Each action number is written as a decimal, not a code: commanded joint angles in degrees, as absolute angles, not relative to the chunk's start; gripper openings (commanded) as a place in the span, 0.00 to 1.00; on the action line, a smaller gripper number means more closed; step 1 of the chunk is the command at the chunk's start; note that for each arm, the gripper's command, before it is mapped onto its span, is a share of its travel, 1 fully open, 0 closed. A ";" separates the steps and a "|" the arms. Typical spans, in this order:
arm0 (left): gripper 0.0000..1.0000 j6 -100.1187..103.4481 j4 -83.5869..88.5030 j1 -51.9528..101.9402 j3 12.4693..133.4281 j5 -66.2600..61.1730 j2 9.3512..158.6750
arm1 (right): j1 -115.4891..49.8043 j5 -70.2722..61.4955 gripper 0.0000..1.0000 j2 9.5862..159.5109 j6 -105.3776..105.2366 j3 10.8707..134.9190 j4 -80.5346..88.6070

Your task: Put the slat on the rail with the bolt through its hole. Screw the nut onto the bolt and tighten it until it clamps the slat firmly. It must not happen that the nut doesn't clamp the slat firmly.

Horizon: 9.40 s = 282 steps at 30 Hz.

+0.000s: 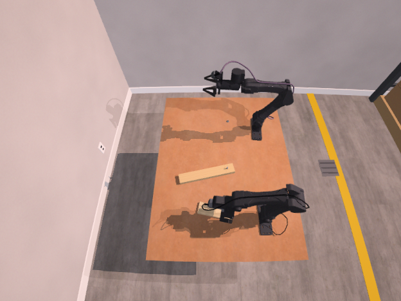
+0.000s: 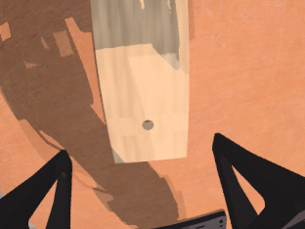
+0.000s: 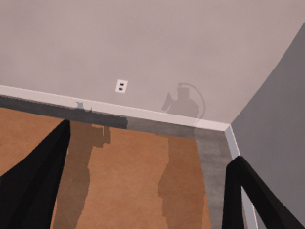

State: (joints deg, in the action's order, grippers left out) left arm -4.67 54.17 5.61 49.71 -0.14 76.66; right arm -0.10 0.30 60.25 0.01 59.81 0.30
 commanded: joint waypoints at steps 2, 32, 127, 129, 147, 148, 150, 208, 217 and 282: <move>1.00 -5.50 58.10 6.40 49.00 0.41 77.36 | 0.00 0.01 1.00 59.86 0.00 60.30 -0.28; 1.00 -5.47 54.93 6.93 44.78 0.39 79.93 | 0.00 0.01 1.00 59.86 0.00 60.30 -0.28; 0.72 -5.04 49.14 6.26 41.38 -0.13 82.14 | 0.00 0.01 1.00 59.86 0.00 60.30 -0.28; 0.72 -5.06 49.77 6.27 41.82 -0.13 81.92 | 0.00 0.01 1.00 59.86 0.00 60.30 -0.28; 0.72 -5.14 55.00 6.33 45.39 -0.09 80.12 | 0.00 0.01 1.00 59.86 0.00 60.30 -0.28; 0.72 -5.14 55.34 6.33 45.62 -0.08 80.01 | 0.00 0.01 1.00 59.86 0.00 60.30 -0.28; 0.72 -5.15 56.01 6.34 46.08 -0.08 79.78 | 0.00 0.01 1.00 59.86 0.00 60.30 -0.28; 0.72 -4.22 65.42 7.24 53.49 0.31 76.94 | 0.00 0.01 1.00 59.86 0.00 60.30 -0.28; 0.72 7.51 65.62 15.32 58.83 -0.44 81.82 | 0.00 0.01 1.00 59.86 0.00 60.30 -0.28; 0.72 73.54 68.17 60.23 89.08 0.42 110.64 | 0.00 0.01 1.00 59.86 0.00 60.30 -0.28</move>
State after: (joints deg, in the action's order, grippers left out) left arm 70.54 66.96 59.51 86.85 -1.04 110.41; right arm -0.10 0.30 60.25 0.01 59.81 0.30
